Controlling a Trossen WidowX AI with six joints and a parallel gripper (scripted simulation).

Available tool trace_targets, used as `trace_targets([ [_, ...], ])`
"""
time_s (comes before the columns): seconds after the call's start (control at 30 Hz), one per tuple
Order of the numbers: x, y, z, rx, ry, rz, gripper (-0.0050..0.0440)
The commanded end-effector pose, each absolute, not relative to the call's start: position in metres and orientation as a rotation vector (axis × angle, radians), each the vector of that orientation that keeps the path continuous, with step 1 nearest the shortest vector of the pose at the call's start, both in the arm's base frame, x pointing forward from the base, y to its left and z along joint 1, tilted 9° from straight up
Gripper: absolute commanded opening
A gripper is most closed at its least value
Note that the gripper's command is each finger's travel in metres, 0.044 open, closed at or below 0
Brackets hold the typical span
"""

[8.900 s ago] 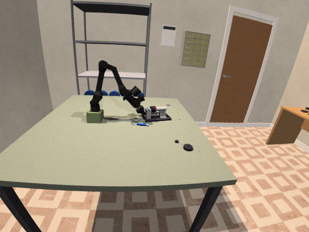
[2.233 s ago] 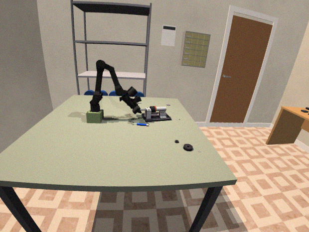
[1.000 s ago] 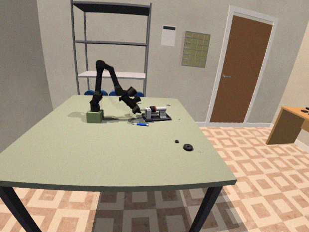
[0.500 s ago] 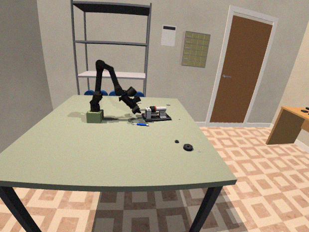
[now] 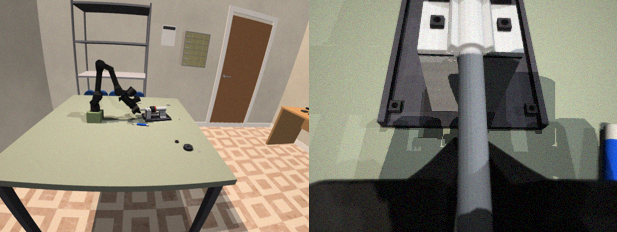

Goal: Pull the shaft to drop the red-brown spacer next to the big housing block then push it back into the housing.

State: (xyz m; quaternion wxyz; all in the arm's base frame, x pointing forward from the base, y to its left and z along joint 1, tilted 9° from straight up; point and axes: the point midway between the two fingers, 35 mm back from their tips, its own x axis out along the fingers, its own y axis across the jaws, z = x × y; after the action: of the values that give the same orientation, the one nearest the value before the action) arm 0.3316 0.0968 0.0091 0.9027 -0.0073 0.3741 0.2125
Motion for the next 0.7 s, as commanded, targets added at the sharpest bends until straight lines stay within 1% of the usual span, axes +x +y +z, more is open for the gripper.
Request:
trace_targets([
  [0.0,0.3338,0.0962,0.0185,-0.019,0.742,0.444,-0.0050],
  [0.67,0.3322,0.0955,0.0184,-0.019,0.742,0.444,-0.0050],
])
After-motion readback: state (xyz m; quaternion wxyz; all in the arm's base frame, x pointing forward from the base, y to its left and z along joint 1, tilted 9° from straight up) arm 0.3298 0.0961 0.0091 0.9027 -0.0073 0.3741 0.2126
